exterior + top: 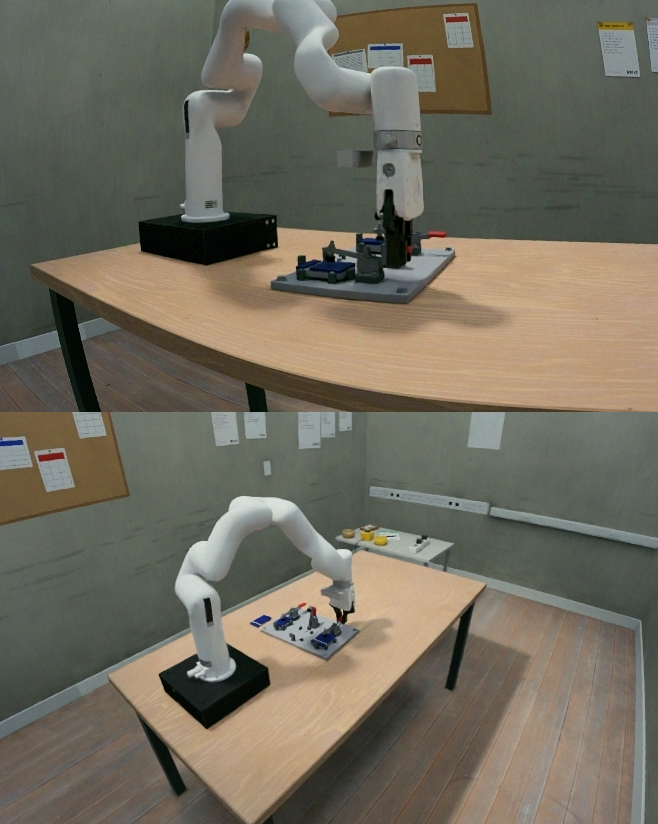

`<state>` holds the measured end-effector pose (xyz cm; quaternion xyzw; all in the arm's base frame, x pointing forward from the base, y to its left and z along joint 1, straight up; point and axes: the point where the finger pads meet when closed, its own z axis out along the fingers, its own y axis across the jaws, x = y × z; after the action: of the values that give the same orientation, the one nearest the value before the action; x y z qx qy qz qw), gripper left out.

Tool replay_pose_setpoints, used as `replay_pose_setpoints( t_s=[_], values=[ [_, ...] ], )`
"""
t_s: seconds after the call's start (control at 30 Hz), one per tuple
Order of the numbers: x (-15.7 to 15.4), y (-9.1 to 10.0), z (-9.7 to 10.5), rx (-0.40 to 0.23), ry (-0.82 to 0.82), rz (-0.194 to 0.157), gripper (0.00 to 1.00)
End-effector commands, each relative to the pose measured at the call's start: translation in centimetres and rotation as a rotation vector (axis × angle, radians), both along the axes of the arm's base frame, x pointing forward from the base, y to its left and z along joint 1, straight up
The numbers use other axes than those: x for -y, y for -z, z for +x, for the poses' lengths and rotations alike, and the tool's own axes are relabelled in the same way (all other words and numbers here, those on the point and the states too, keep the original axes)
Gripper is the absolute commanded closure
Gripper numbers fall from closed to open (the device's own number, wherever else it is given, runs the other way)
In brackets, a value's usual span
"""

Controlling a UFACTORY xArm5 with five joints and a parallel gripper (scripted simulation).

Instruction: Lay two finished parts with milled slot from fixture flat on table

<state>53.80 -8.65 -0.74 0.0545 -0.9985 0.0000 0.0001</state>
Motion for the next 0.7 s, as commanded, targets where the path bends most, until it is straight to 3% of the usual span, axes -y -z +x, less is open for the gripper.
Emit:
replay_pose_setpoints(
  t_s=[0.0,0.67],
  values=[
    [0.0,-0.5,-0.1,0.004,0.000,-0.001,1.00],
    [0.2,-1.5,-1.3,0.004,0.000,-0.001,1.00]
  ],
)
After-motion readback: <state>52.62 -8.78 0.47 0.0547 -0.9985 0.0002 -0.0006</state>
